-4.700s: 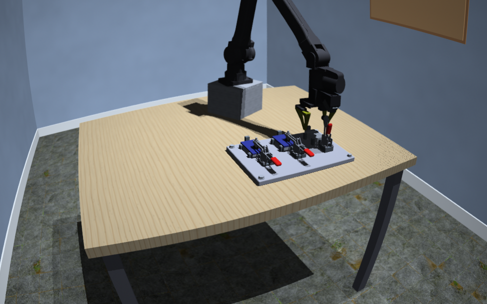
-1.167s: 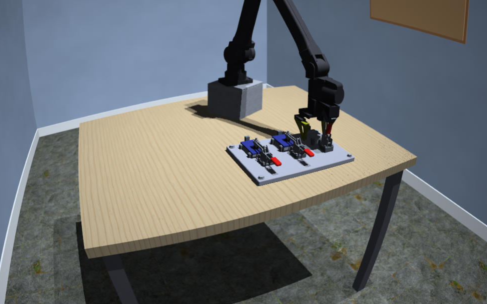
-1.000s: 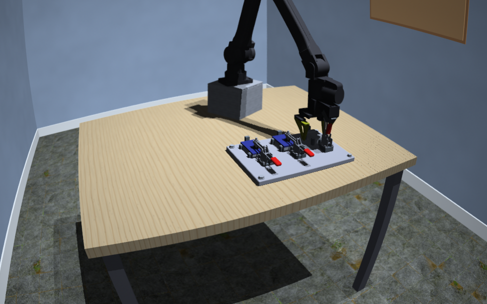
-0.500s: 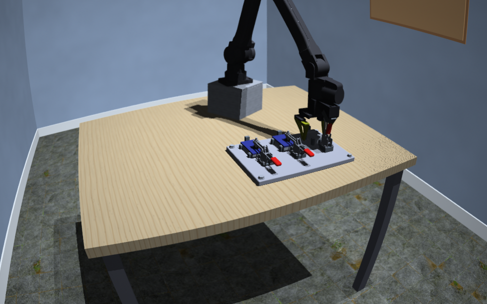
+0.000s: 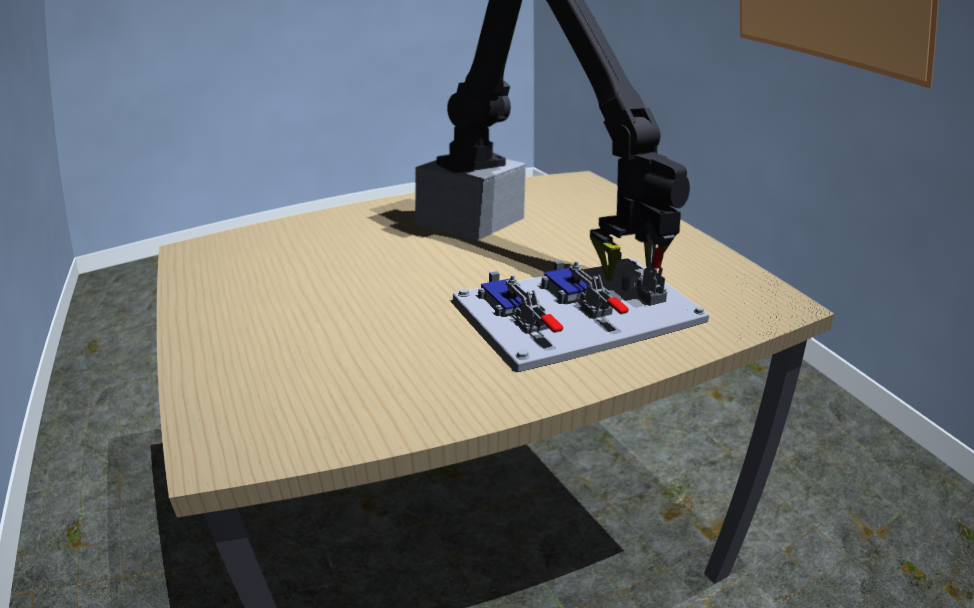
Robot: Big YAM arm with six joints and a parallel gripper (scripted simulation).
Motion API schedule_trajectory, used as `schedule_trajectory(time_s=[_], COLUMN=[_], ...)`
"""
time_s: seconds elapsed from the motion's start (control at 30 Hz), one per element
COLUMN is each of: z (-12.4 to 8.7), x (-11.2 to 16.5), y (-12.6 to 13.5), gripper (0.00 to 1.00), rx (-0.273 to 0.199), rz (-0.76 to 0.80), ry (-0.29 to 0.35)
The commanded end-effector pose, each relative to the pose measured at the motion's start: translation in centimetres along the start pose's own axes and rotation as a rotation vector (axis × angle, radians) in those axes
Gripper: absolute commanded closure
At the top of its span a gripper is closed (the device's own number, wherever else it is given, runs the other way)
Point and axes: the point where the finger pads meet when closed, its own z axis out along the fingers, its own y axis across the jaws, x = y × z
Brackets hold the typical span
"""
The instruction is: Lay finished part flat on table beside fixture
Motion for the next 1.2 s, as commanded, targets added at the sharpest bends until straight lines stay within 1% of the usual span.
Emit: schedule_trajectory(time_s=[0.0,0.53,1.17], z=[-0.1,-0.1,0.6], x=[-2.1,-1.9,0.0], y=[1.0,0.9,0.3], gripper=[0.08,0.08,0.08], rx=[-0.006,-0.005,0.005], rz=[-0.001,0.000,0.002], ry=[-0.032,-0.028,0.005])
